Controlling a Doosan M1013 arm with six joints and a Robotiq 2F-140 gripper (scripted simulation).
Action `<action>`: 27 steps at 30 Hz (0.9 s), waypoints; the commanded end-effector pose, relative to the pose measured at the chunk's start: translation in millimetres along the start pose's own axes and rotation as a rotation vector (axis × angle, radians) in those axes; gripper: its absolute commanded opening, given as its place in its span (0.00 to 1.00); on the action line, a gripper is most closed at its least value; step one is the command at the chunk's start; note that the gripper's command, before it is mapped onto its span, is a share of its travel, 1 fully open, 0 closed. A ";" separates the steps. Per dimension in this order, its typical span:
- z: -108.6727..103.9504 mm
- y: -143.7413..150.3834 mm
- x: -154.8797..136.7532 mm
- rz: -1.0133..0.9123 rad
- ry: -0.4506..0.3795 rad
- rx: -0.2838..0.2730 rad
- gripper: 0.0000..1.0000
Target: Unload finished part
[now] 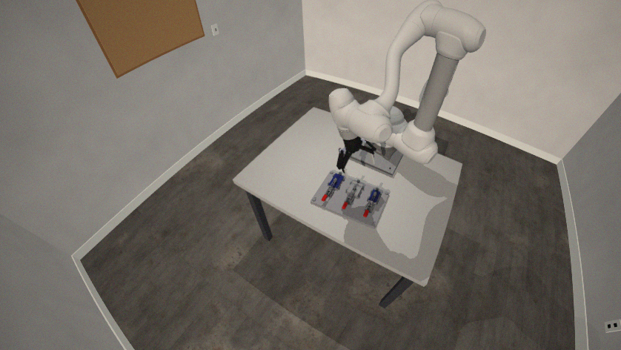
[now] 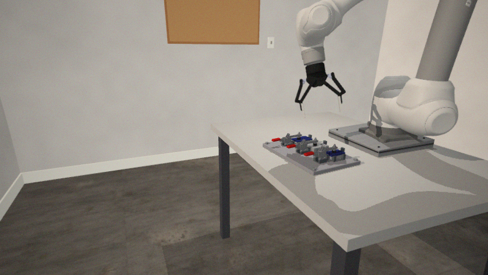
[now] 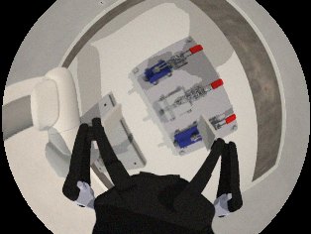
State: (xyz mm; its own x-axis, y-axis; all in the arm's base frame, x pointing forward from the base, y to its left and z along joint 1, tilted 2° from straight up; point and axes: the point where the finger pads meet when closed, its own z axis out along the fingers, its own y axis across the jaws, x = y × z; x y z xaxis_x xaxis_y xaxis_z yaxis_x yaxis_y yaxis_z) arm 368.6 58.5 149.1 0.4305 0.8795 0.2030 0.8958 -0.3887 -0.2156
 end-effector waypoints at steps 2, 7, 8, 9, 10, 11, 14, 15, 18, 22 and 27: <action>-2.5 1.9 0.0 0.010 -0.011 -0.010 1.00; -2.5 1.9 0.0 0.010 -0.011 -0.010 1.00; -2.6 1.9 0.0 0.010 -0.011 -0.010 1.00; -5.2 1.6 0.3 0.086 -0.029 -0.028 1.00; -8.0 1.3 0.6 0.163 -0.044 -0.049 1.00; -8.0 1.3 0.6 0.163 -0.044 -0.049 1.00; -8.0 1.3 0.6 0.163 -0.044 -0.049 1.00; -8.0 1.3 0.6 0.163 -0.044 -0.049 1.00; -8.0 1.3 0.6 0.163 -0.044 -0.049 1.00; -8.0 1.3 0.6 0.163 -0.044 -0.049 1.00; -14.1 1.2 1.8 0.314 -0.068 -0.095 1.00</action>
State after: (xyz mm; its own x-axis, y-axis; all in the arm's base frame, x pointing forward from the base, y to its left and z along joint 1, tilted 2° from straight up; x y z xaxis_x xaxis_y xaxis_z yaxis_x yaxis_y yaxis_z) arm 369.3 57.2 157.3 0.6278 0.7711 0.1060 0.7736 -0.6030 -0.1947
